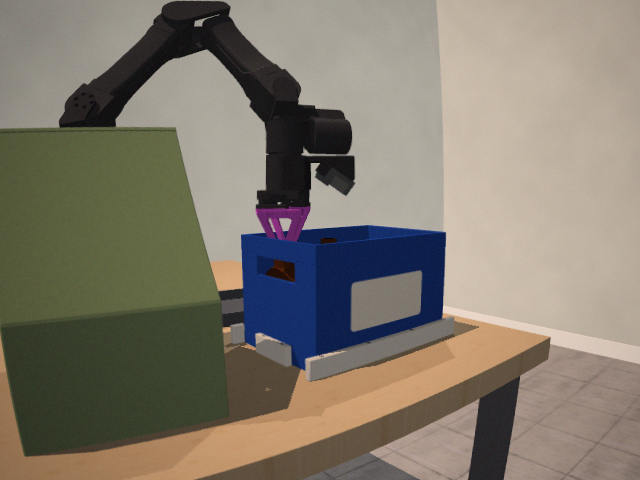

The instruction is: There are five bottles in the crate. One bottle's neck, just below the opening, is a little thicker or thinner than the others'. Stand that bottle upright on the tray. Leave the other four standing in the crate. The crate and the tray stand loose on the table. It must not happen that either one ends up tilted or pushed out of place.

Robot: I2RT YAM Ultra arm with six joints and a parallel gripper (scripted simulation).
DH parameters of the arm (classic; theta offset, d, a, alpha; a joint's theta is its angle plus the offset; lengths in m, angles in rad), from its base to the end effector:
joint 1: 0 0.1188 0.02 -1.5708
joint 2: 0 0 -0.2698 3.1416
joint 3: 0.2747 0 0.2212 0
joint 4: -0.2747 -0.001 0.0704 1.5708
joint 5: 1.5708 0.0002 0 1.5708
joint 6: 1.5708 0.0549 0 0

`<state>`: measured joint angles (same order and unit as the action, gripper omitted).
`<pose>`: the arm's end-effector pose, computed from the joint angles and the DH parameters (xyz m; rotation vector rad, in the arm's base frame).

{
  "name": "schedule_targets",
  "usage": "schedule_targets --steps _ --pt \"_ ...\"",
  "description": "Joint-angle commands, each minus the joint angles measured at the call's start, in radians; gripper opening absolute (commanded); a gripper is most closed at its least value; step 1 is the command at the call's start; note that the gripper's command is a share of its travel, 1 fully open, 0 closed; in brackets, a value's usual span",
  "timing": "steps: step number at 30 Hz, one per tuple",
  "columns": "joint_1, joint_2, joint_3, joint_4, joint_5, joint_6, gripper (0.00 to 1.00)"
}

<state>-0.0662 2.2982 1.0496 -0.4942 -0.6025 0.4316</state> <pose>0.3052 0.0119 0.0235 -0.7509 -2.6544 -0.7993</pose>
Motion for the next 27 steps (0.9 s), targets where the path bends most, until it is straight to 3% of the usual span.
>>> schedule_targets --steps 1,12,13,27 --pt "-0.008 -0.001 0.027 0.011 0.000 0.008 0.61" --pt "-0.008 -0.001 0.027 0.011 0.000 0.008 0.61" --pt "-0.008 -0.001 0.027 0.011 0.000 0.008 0.00" --pt "-0.009 -0.001 0.027 0.005 0.001 0.007 0.00"
